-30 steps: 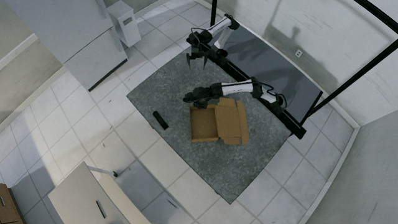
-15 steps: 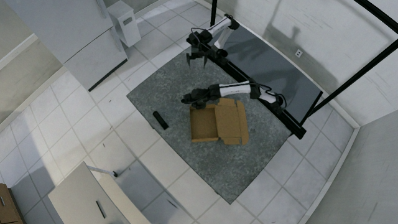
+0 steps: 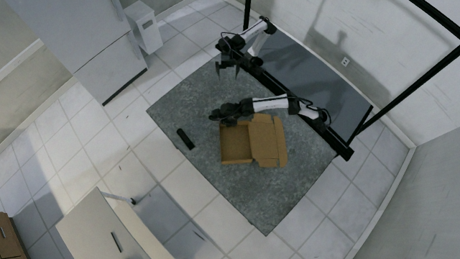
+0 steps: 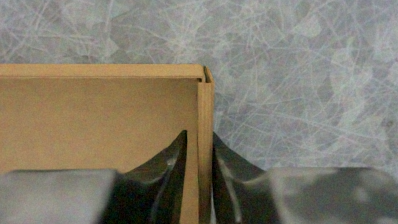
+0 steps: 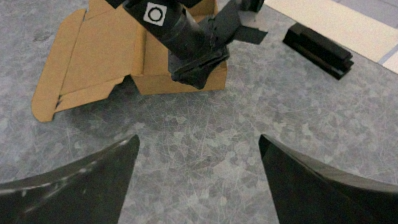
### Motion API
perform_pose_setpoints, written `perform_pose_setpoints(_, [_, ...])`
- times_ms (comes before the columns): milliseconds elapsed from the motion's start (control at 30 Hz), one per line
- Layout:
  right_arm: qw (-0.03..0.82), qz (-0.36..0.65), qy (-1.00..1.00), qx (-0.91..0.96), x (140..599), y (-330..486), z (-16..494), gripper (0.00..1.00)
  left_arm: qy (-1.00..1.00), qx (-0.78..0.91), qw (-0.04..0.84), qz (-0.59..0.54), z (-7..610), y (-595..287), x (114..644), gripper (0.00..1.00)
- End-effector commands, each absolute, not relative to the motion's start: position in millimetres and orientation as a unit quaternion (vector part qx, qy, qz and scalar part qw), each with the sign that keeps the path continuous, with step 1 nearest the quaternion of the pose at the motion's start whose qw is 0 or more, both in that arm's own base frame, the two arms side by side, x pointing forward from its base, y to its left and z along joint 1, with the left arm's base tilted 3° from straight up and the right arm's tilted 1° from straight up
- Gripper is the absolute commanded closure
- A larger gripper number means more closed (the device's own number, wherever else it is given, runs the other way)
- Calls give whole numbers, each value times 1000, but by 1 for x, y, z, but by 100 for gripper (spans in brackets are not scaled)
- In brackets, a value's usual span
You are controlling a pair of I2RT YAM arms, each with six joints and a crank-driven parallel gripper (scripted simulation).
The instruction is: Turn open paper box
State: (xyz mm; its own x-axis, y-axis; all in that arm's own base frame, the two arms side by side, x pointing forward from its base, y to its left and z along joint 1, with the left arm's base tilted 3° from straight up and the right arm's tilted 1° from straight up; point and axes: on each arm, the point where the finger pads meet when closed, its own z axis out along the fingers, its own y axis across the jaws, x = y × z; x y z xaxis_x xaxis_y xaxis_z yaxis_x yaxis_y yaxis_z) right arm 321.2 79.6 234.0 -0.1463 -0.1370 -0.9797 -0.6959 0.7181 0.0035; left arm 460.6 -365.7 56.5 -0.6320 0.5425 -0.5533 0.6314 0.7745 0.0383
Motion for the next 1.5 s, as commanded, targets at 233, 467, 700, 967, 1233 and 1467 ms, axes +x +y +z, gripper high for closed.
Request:
perform_pose_setpoints(233, [599,231,706,-300,323,78,251,0,881,331,324,-98,99,-377,465,100])
perform_pose_setpoints(467, [599,231,706,-300,323,78,251,0,874,353,318,-104,96,-380,454,100])
perform_pose_setpoints(700, [599,231,706,-300,323,78,251,0,863,380,315,-111,95,-381,444,100])
perform_pose_setpoints(967, [599,231,706,-300,323,78,251,0,853,403,312,-116,94,-381,435,100])
perform_pose_setpoints(1233, [599,231,706,-300,323,79,251,0,838,434,307,-122,93,-381,422,100])
perform_pose_setpoints(1467, [599,231,706,-300,323,79,251,0,825,460,303,-128,92,-380,412,100])
